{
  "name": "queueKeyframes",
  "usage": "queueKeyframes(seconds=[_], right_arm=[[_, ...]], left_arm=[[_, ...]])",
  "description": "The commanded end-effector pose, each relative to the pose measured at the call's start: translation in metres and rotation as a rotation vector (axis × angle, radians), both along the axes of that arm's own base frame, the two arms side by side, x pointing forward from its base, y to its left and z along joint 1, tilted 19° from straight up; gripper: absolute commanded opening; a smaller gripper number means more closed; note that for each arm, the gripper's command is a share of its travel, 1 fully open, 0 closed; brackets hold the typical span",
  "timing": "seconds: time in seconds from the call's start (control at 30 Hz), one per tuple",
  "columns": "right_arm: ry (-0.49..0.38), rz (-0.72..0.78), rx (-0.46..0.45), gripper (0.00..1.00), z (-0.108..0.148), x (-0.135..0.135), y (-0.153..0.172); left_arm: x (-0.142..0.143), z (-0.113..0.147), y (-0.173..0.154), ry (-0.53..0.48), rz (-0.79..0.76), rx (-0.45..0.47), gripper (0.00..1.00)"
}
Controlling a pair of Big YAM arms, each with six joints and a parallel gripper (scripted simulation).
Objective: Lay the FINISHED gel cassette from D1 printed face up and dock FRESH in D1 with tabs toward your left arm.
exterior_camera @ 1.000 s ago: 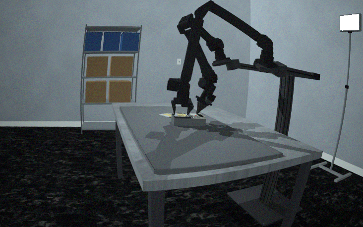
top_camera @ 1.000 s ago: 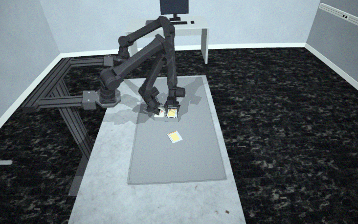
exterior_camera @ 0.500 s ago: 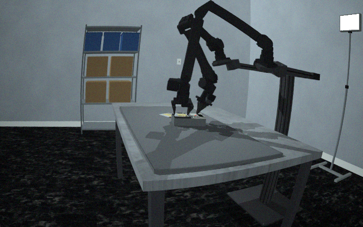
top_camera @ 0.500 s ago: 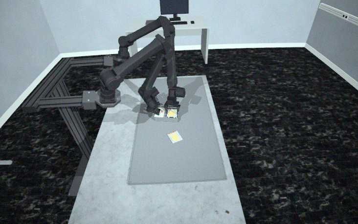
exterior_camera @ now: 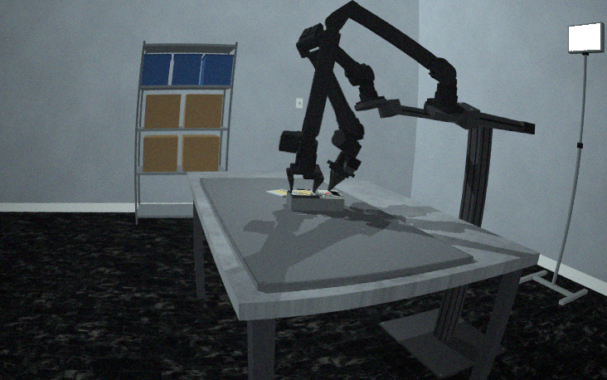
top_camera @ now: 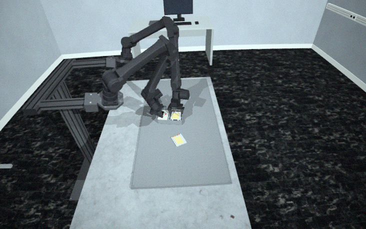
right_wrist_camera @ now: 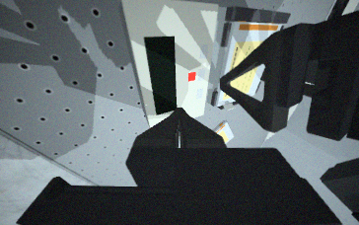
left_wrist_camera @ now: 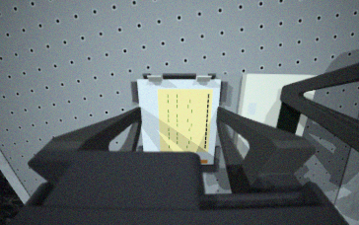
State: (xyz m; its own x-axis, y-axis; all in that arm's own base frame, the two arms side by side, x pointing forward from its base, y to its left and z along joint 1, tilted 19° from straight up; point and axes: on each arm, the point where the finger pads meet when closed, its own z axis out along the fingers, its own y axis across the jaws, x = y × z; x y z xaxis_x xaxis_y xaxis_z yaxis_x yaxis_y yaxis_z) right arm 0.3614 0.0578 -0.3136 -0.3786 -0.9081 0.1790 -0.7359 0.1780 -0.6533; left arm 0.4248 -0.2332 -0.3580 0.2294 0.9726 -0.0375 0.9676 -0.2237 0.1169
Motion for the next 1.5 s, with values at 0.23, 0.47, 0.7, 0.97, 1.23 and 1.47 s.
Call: queueKeyframes(seconds=[0.23,0.47,0.7,0.97,1.23,1.47], right_arm=[[0.026,-0.003,-0.007,0.00,-0.018,-0.011,-0.008],[0.026,-0.003,-0.007,0.00,-0.019,-0.012,-0.009],[0.026,-0.003,-0.007,0.00,-0.021,-0.014,-0.009],[0.026,-0.003,-0.007,0.00,-0.023,-0.017,-0.010],[0.026,-0.003,-0.007,0.00,-0.026,-0.020,-0.012],[0.026,-0.003,-0.007,0.00,-0.028,-0.022,-0.013]], left_arm=[[0.003,0.003,-0.003,-0.007,-0.003,-0.004,0.00],[0.003,0.003,-0.003,-0.007,-0.003,-0.004,0.00],[0.003,0.003,-0.003,-0.007,-0.003,-0.004,0.00],[0.003,0.003,-0.003,-0.007,-0.003,-0.004,0.00],[0.003,0.003,-0.003,-0.007,-0.003,-0.004,0.00],[0.003,0.003,-0.003,-0.007,-0.003,-0.004,0.00]])
